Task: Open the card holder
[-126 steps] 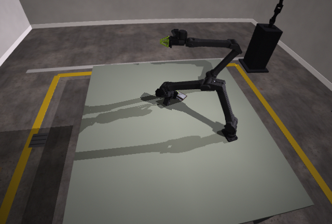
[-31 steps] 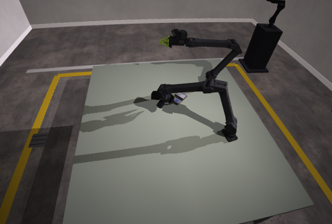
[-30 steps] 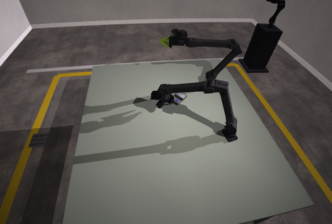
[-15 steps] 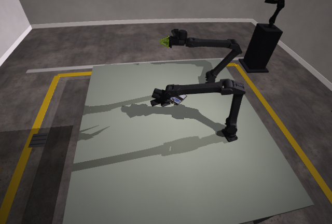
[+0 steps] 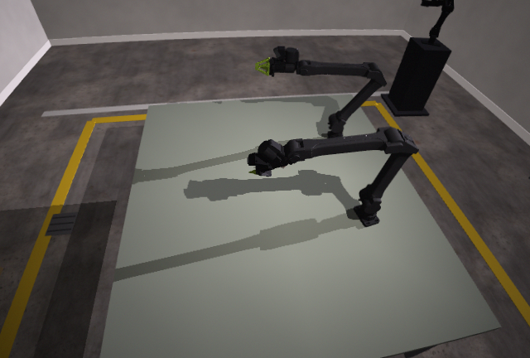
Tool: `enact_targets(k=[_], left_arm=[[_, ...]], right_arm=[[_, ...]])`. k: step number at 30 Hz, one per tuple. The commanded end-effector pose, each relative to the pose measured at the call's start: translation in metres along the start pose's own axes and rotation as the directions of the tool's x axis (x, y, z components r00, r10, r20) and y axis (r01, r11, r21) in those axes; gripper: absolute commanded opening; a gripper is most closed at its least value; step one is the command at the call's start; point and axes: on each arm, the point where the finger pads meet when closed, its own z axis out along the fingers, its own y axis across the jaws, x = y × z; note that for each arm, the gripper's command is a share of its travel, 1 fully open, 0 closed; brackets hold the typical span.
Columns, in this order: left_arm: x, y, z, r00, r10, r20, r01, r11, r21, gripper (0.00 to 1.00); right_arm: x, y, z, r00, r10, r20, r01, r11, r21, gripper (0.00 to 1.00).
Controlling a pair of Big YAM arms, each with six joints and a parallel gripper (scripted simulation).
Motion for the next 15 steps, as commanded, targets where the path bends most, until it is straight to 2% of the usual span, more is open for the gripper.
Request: enact_targets(k=[1, 7, 9, 10, 15], left_arm=[[-0.042, 0.007, -0.044, 0.972, 0.141, 0.19, -0.14, 0.99, -0.016, 0.43], [-0.087, 0.033, -0.116, 0.863, 0.284, 0.418, -0.23, 0.957, -0.176, 0.43], [-0.087, 0.033, -0.116, 0.863, 0.284, 0.418, -0.23, 0.957, -0.176, 0.43], [-0.091, 0.04, -0.121, 0.846, 0.305, 0.437, -0.237, 0.95, -0.203, 0.43], [-0.116, 0.054, -0.196, 0.702, 0.425, 0.572, -0.244, 0.898, -0.367, 0.43]], right_arm=[[-0.023, 0.0, -0.001, 0.999, 0.0, 0.04, 0.0, 1.0, 0.0, 0.36], [-0.023, 0.0, -0.001, 0.999, 0.0, 0.04, 0.0, 1.0, 0.0, 0.36], [-0.023, 0.0, -0.001, 0.999, 0.0, 0.04, 0.0, 1.0, 0.0, 0.36], [-0.023, 0.0, -0.001, 0.999, 0.0, 0.04, 0.0, 1.0, 0.0, 0.36], [-0.023, 0.0, -0.001, 0.999, 0.0, 0.04, 0.0, 1.0, 0.0, 0.36]])
